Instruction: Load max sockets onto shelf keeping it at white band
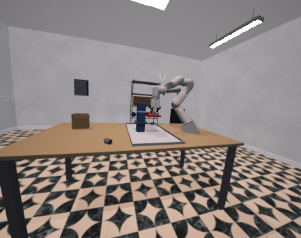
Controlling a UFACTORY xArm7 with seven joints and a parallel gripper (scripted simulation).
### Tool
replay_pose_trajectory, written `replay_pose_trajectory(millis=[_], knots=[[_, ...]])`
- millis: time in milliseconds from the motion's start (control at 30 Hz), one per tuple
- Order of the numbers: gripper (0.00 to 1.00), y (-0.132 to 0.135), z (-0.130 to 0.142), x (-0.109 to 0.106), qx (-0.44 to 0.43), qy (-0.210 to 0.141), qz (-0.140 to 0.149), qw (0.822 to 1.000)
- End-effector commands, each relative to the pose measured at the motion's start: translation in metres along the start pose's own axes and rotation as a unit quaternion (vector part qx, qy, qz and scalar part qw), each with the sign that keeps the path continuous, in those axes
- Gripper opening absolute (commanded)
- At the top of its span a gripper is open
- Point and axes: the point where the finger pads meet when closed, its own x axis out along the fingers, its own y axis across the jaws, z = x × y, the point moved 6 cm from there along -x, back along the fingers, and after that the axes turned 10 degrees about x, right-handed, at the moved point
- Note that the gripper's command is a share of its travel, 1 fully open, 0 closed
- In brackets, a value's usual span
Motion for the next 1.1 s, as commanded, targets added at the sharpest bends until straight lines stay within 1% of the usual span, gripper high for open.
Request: replay_pose_trajectory(millis=[0, 600, 867, 933, 1067], knots=[[0.47, -0.001, 0.000, -0.001, 0.000, -0.001, -0.002, 1.000], [0.47, -0.001, 0.000, -0.003, 0.000, -0.001, -0.002, 1.000], [0.47, -0.001, 0.000, -0.016, 0.000, -0.001, -0.002, 1.000], [0.47, -0.001, 0.000, -0.016, 0.000, -0.001, -0.002, 1.000], [0.47, -0.001, 0.000, -0.027, 0.000, -0.001, -0.002, 1.000]])
